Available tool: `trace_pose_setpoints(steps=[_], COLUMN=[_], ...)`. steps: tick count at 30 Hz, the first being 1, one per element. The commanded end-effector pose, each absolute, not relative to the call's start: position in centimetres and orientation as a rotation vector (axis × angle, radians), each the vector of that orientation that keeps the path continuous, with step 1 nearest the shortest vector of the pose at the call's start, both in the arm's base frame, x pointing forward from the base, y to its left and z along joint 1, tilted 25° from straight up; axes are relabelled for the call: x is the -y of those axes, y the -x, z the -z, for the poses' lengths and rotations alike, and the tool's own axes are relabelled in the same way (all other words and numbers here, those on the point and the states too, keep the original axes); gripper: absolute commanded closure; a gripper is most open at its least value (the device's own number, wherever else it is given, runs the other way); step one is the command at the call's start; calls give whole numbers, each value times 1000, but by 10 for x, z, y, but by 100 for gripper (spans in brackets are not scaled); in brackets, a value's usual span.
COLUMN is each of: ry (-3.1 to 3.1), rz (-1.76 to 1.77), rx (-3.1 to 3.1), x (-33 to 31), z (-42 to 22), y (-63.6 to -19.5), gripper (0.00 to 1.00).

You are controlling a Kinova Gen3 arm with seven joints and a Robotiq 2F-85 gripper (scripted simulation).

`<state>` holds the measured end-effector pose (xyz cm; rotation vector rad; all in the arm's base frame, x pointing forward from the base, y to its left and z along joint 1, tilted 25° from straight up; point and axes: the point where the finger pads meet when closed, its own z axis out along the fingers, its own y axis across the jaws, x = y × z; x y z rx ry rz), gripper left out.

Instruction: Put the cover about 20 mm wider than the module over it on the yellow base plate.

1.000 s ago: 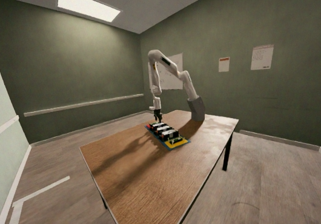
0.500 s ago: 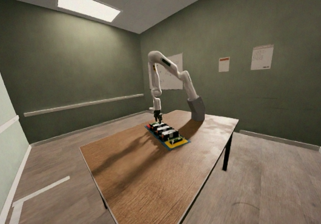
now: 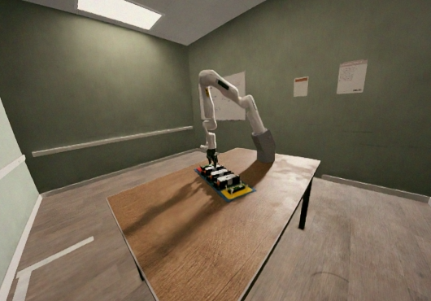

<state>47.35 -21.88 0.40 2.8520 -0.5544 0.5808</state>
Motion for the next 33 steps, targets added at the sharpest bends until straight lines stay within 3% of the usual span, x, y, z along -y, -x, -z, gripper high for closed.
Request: trace_pose_setpoints(steps=[1, 33], ry=[-2852, -2852], rz=[-583, -583], rx=[554, 554], x=[220, 224], z=[-1, 15], y=[-475, -481], gripper=[0, 0])
